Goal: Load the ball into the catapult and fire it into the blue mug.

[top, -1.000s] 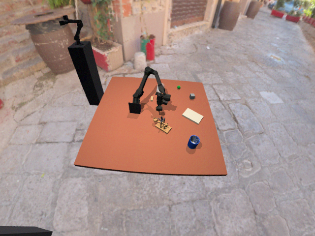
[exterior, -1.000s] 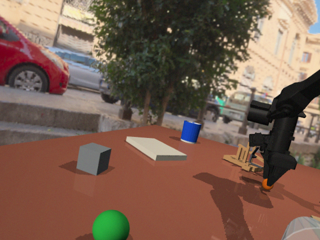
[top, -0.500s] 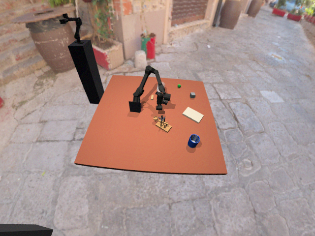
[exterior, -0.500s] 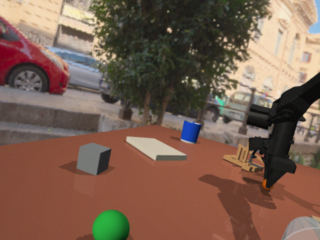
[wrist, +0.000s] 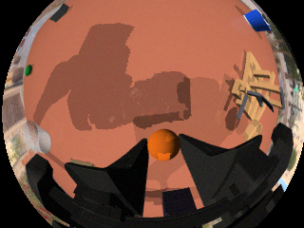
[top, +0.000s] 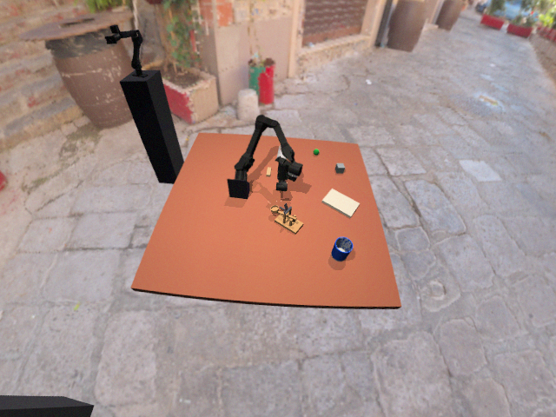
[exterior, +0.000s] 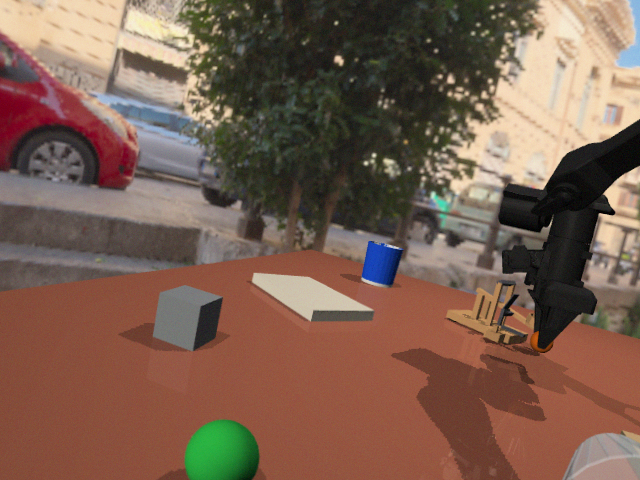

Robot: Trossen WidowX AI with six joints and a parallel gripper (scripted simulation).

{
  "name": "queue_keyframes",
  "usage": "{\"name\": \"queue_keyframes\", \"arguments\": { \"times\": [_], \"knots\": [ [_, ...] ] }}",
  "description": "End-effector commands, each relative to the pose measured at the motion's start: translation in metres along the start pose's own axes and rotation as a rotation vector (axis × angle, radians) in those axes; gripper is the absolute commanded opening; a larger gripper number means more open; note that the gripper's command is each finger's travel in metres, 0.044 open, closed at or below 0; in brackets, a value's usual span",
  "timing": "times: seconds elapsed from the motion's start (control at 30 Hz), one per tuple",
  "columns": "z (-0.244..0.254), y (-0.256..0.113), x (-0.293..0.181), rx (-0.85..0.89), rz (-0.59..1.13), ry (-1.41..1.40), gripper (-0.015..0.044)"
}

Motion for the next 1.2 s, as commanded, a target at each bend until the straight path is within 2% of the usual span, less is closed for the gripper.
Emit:
{"name": "queue_keyframes", "arguments": {
  "times": [0.0,0.37,0.57,1.17],
  "knots": [
    [-0.001,-0.023,0.003,-0.011,-0.006,-0.010,0.0000],
    [0.000,-0.085,-0.004,0.006,-0.004,-0.013,0.0000],
    [-0.005,-0.086,-0.003,0.009,0.005,0.005,0.0000],
    [-0.073,-0.080,0.005,0.044,0.116,0.224,0.0000]
  ]
}}
Point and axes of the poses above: the point midway between the two fingers, 35 mm back from their tips, its own y axis out along the fingers, its own z axis across the jaws, x = y × z, the point moved 8 cm from there along -y, back along the fingers, and after that the axes turned 4 degrees about -y, right-handed, at the moved point
